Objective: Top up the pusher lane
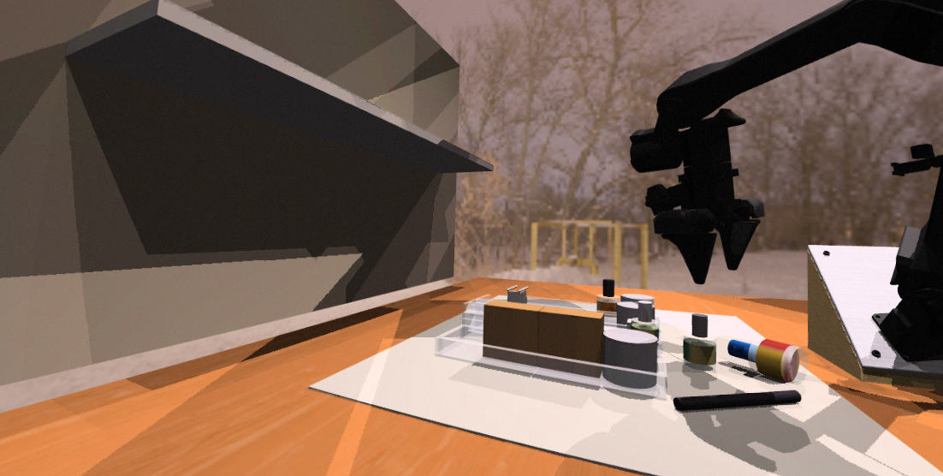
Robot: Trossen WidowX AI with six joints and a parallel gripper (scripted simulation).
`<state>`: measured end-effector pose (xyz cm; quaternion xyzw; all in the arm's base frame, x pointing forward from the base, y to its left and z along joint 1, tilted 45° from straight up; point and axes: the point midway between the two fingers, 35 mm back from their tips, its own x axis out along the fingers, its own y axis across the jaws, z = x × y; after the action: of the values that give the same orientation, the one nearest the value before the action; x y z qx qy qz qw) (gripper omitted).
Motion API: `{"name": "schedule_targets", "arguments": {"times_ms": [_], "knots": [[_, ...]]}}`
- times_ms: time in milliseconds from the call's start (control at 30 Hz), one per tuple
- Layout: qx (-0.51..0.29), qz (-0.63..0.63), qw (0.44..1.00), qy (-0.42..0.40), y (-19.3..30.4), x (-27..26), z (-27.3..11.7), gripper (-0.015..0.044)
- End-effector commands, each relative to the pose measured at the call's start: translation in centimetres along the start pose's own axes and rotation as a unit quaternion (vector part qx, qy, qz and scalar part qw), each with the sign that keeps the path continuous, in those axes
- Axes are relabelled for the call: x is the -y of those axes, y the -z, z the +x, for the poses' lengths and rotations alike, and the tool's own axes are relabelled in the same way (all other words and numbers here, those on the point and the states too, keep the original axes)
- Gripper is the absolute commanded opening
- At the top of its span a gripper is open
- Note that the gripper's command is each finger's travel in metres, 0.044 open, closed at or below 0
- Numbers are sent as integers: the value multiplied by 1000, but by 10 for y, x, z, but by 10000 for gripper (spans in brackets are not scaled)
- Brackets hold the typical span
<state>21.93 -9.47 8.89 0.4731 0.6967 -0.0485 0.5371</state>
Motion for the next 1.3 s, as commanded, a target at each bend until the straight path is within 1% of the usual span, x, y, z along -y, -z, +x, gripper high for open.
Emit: {"name": "schedule_targets", "arguments": {"times_ms": [0, 300, 367, 467, 633, 833, 1267], "knots": [[10, -127, 989, -81, -5, -38, -1, 440], [10, -127, 989, -81, -3, -37, -1, 440], [10, -127, 989, -81, -3, -38, 7, 440], [10, -127, 989, -81, -3, -42, 32, 440], [10, -127, 988, -81, -2, -43, 35, 440], [10, -127, 988, -82, -1, -45, 53, 440], [10, -127, 988, -82, -2, -48, 69, 440]]}}
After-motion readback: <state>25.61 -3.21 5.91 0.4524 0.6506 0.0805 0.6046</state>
